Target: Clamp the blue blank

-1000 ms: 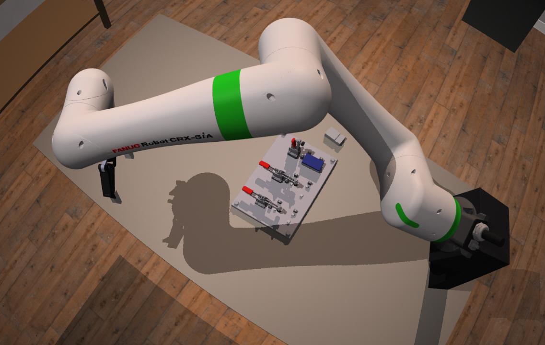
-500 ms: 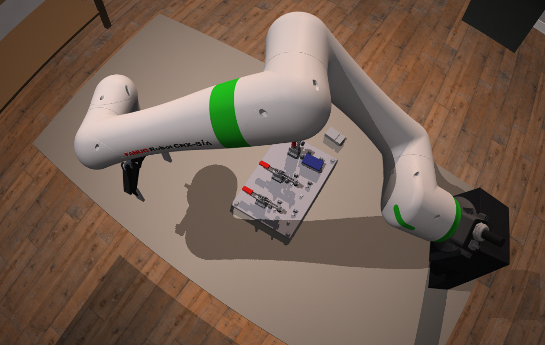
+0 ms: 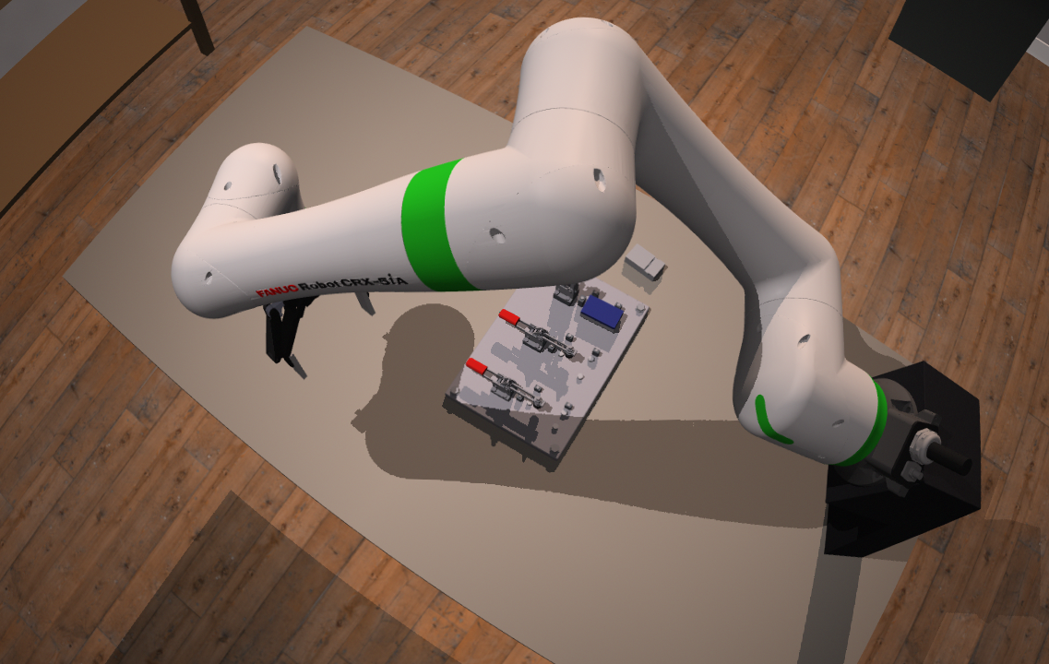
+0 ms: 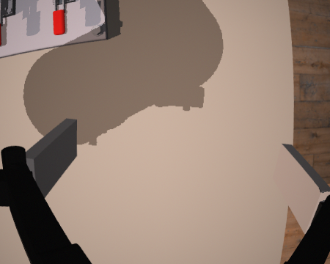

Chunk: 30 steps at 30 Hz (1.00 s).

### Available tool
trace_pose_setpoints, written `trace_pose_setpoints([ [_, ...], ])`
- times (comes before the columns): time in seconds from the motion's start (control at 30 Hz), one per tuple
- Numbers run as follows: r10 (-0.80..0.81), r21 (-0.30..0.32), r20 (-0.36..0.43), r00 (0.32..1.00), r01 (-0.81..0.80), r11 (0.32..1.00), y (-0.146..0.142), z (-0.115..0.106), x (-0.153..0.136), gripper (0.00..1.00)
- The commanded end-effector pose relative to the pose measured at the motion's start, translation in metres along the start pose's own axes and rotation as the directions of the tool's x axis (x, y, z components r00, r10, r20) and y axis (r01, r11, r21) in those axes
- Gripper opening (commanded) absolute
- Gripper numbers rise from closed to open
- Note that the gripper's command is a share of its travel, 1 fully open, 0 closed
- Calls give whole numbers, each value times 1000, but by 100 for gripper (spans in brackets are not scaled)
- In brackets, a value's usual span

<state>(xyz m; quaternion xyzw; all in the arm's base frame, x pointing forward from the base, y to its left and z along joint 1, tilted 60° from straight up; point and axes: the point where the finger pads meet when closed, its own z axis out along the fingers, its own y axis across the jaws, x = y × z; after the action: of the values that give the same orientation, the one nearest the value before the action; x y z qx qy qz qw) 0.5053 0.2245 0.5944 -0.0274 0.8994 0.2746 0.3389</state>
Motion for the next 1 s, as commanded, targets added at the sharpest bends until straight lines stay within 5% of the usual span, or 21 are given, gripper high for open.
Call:
trace_pose_setpoints([
  [0.0, 15, 0, -1, 1000, -15, 1000, -3, 2, 0, 100],
  [0.03, 155, 14, -21, 988, -155, 988, -30, 17, 10, 100],
  [0.33, 155, 14, -21, 988, -155, 988, -30, 17, 10, 100],
  [0.37, 302, 32, -36, 953, -301, 953, -58, 31, 20, 100],
  [0.97, 302, 32, -36, 953, -301, 953, -58, 31, 20, 100],
])
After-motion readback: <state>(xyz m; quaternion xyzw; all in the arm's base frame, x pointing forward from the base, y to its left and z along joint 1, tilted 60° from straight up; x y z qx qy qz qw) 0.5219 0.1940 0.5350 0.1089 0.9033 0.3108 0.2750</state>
